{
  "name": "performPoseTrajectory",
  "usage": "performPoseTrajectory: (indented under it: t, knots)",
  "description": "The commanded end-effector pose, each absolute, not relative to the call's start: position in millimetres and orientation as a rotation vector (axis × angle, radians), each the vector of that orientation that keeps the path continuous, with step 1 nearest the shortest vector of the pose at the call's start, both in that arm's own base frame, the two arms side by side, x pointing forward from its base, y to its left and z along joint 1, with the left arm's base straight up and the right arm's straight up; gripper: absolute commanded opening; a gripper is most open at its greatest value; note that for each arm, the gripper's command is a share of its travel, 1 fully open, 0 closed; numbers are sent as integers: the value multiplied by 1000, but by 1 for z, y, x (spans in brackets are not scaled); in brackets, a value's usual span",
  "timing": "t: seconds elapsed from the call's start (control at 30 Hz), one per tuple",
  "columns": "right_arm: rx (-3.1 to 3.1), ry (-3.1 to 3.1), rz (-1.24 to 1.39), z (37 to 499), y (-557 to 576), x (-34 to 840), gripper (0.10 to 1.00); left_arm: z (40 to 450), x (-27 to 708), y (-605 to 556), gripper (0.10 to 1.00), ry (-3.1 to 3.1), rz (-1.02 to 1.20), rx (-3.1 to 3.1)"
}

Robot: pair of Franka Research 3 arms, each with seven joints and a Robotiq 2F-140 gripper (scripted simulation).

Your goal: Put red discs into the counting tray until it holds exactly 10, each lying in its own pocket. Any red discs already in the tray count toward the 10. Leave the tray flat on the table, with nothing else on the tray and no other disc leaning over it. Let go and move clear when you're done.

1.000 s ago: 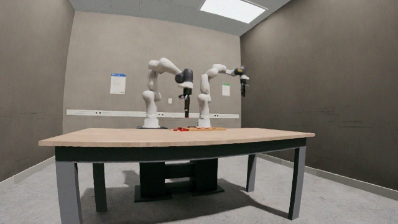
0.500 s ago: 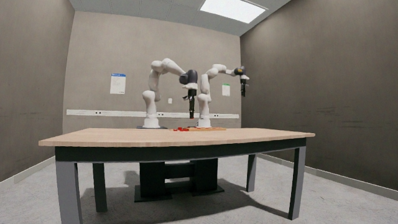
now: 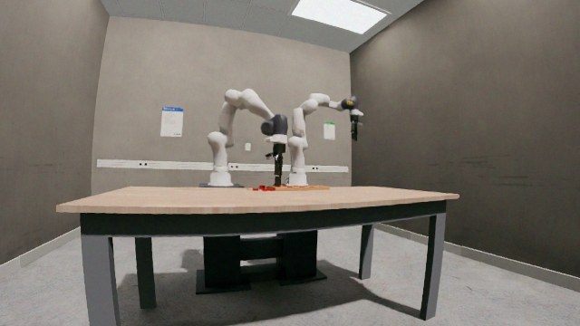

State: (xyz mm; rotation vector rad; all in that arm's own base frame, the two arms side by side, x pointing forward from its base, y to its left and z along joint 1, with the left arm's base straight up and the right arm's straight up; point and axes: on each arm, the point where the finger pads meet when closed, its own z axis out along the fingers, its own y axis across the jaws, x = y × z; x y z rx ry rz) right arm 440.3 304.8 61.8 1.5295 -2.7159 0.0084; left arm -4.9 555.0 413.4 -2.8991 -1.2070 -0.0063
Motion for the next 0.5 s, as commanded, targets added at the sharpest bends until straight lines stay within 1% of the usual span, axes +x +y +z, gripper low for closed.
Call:
performPoseTrajectory:
  t: [0.0,0.47]
  knots:
    - [1551,-2732,0,63,310,447,99,413,-6,554,1000,-1219,0,-2895]
    - [1551,-2732,-1,50,310,447,99,413,-6,554,1000,-1219,0,-2895]
